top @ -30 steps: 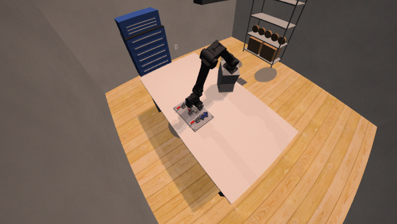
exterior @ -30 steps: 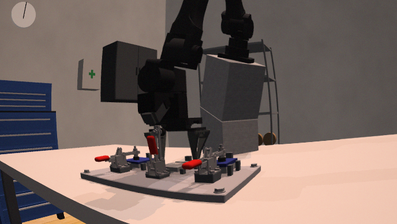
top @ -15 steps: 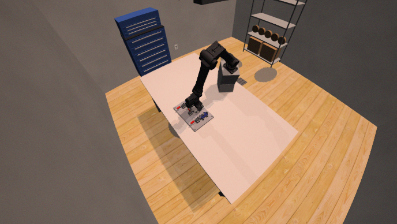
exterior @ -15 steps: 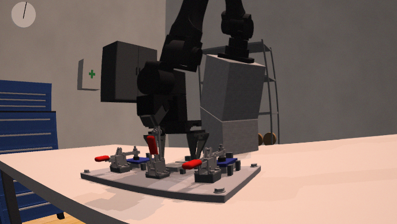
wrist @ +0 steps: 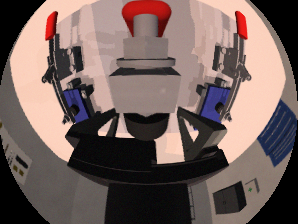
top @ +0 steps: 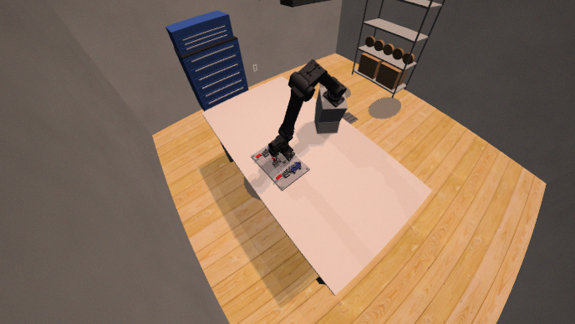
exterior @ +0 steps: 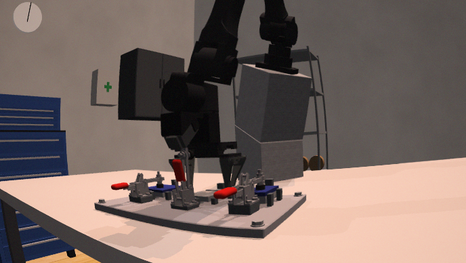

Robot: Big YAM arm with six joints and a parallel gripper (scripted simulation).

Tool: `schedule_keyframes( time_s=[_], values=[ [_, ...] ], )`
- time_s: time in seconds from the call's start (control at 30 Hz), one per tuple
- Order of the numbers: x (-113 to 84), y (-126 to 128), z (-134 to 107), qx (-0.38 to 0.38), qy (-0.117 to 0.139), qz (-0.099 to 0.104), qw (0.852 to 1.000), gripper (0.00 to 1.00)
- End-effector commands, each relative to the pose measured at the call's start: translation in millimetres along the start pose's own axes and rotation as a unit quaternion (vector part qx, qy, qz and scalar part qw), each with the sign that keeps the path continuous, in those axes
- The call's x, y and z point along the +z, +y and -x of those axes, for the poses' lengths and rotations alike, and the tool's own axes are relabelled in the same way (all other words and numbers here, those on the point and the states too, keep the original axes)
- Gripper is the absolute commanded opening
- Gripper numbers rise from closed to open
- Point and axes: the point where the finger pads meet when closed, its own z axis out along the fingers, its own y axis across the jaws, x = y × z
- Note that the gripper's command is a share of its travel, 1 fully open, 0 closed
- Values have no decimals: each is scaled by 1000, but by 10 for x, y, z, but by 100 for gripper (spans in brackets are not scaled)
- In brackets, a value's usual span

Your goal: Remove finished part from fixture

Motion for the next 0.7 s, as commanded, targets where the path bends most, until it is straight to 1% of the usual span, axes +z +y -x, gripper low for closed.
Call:
schedule_keyframes(
  time_s=[0.0, 0.13, 0.27, 0.67],
  values=[
    [23, 26, 76, 1, -7, 0, 1000, 92],
    [41, 25, 29, 2, -2, 0, 1000, 92],
    [10, 20, 66, 2, -7, 0, 1000, 92],
    [34, 28, 41, 1, -4, 0, 1000, 92]
  ],
)
